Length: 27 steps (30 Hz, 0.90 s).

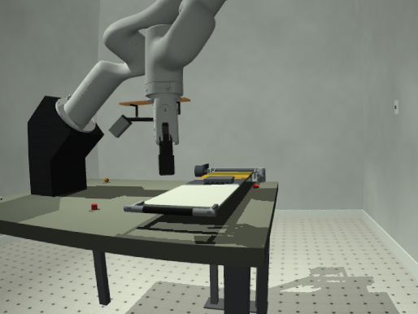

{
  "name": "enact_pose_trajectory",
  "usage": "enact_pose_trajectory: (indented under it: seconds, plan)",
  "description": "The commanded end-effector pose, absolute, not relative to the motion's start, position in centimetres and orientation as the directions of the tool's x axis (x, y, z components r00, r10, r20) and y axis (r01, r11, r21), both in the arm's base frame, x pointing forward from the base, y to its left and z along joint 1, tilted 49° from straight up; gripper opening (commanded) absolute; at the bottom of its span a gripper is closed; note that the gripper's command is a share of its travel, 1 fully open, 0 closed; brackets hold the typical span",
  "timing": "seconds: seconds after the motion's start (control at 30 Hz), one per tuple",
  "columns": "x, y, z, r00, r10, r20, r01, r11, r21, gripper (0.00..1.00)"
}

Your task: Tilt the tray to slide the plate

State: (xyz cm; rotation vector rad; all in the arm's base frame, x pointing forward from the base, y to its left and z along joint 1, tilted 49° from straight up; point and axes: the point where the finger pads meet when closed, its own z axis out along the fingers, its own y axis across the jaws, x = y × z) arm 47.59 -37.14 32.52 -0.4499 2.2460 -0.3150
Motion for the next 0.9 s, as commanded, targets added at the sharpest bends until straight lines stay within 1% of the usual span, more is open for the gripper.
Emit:
enact_pose_trajectory:
  seconds: [0.0,0.2,0.27,0.43,0.63,0.67,0.87]
  plan:
    - [47.74,-37.20,32.47,-0.639,-0.301,-0.708,-0.144,0.951,-0.273,1.00]
    - [47.96,-37.21,32.27,-0.655,-0.125,-0.746,-0.027,0.990,-0.142,1.00]
    - [47.96,-37.21,32.27,-0.655,-0.125,-0.746,-0.027,0.990,-0.142,1.00]
    - [48.06,-37.22,32.17,-0.655,-0.038,-0.755,0.030,0.997,-0.076,1.00]
    - [48.09,-37.22,32.15,-0.654,-0.018,-0.756,0.043,0.997,-0.061,1.00]
    - [48.09,-37.22,32.15,-0.654,-0.018,-0.756,0.043,0.997,-0.061,0.40]
    - [48.09,-37.22,32.15,-0.654,-0.018,-0.756,0.043,0.997,-0.061,0.40]
